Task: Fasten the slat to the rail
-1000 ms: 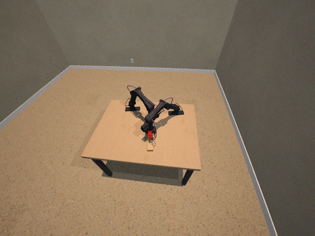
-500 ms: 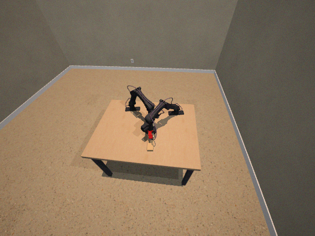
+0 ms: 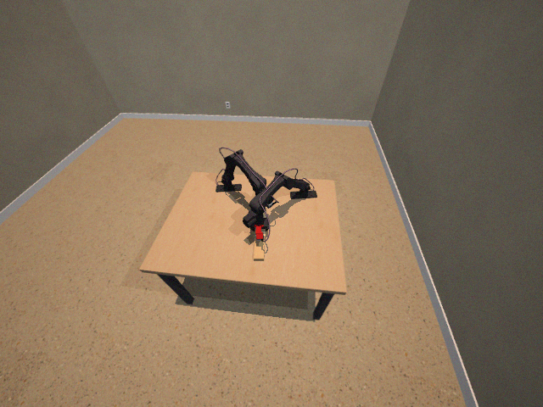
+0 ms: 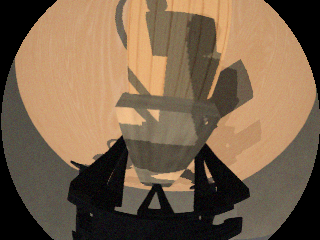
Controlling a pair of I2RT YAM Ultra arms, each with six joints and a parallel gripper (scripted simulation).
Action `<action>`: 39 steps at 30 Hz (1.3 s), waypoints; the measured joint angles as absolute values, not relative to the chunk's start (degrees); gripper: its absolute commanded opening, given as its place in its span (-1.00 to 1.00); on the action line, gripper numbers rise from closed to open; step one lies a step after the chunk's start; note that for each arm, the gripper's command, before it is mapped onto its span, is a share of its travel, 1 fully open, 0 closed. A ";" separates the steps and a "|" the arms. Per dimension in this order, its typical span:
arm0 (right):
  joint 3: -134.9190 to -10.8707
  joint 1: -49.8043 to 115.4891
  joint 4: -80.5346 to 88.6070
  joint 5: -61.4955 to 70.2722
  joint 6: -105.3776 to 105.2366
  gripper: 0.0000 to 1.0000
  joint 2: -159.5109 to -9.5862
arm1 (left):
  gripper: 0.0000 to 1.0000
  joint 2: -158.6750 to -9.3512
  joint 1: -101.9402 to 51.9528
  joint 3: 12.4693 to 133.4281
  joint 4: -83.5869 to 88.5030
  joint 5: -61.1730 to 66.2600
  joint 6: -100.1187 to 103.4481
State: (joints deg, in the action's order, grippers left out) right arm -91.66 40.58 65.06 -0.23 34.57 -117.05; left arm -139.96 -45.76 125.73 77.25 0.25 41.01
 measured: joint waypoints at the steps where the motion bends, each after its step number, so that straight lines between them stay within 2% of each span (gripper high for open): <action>1: -91.66 40.58 65.06 -0.21 32.71 -0.78 -117.05 | 0.45 -139.96 -45.76 125.73 77.25 0.25 41.01; 19: -91.64 40.58 65.10 0.16 -1.76 -0.78 -117.05 | 0.45 -139.96 -45.76 125.73 77.25 0.25 41.01; 30: -91.66 40.58 65.10 0.19 -1.96 -0.78 -117.05 | 0.45 -139.96 -45.76 125.73 77.25 0.25 41.01; 32: -91.66 40.58 65.08 0.19 -1.83 -0.33 -117.05 | 0.45 -139.96 -45.76 125.73 77.25 0.25 41.01; 39: -91.64 40.58 65.08 0.19 -1.83 -0.32 -117.08 | 0.45 -139.96 -45.76 125.73 77.25 0.25 41.01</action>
State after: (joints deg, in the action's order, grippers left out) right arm -91.64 40.58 65.08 0.19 -1.83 -117.08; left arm -139.96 -45.76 125.73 77.25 0.25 41.01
